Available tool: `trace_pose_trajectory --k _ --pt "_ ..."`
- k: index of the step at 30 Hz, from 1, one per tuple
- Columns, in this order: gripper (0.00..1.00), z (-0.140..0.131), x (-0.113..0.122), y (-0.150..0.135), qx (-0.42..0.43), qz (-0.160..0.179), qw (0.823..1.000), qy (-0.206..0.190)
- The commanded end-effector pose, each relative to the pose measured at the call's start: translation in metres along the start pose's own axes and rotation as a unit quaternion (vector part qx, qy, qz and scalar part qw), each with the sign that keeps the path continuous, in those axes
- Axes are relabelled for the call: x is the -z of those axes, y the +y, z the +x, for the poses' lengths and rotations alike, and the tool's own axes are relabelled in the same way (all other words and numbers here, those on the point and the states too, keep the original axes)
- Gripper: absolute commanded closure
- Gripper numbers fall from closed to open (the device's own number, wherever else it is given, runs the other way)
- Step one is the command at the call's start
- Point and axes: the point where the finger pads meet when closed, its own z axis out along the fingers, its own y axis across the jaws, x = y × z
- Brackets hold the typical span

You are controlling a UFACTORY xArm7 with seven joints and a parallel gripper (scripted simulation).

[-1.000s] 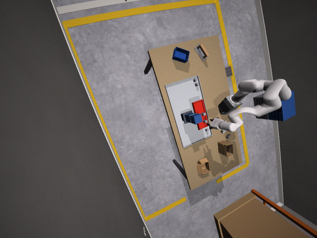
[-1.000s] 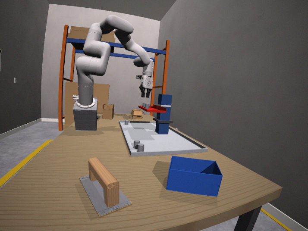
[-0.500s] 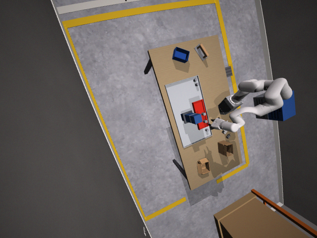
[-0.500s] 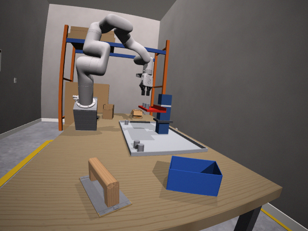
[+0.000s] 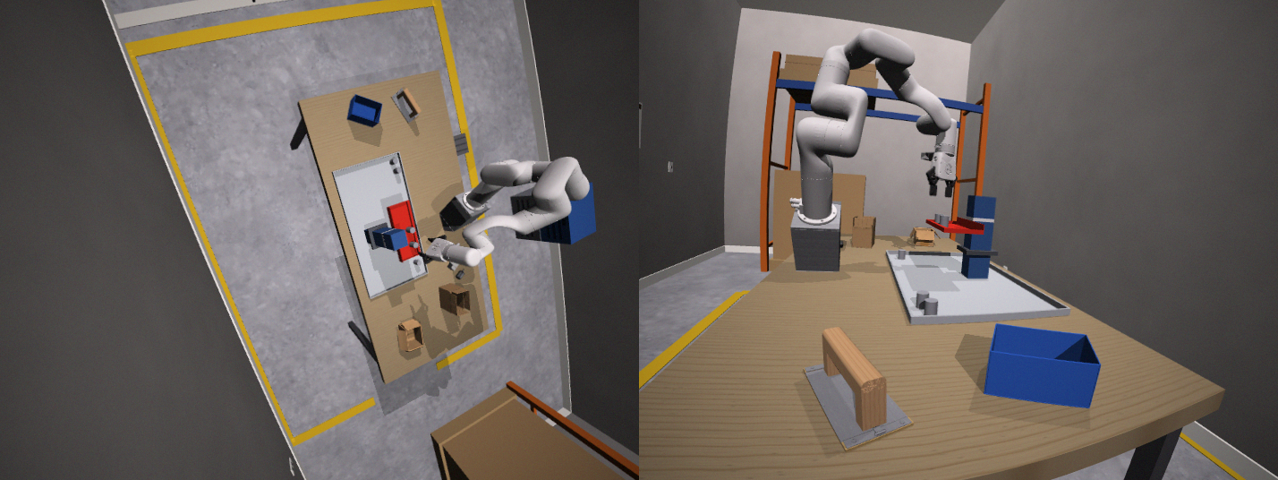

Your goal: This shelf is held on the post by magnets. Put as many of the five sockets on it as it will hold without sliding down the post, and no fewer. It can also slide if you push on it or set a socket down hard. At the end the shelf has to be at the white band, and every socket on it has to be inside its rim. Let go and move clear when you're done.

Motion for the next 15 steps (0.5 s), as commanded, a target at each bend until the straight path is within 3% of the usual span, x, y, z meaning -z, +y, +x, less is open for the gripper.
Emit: trace_pose_trajectory --k 1,7,10,15 --pt "0.00 0.000 0.003 -0.002 0.022 0.000 1.000 0.001" --pt "0.00 0.000 0.005 -0.015 0.100 0.006 0.995 0.006" --pt "0.00 0.000 0.008 -0.030 0.198 0.012 0.980 0.012" --pt "0.00 0.000 0.010 -0.043 0.279 0.015 0.960 0.017"
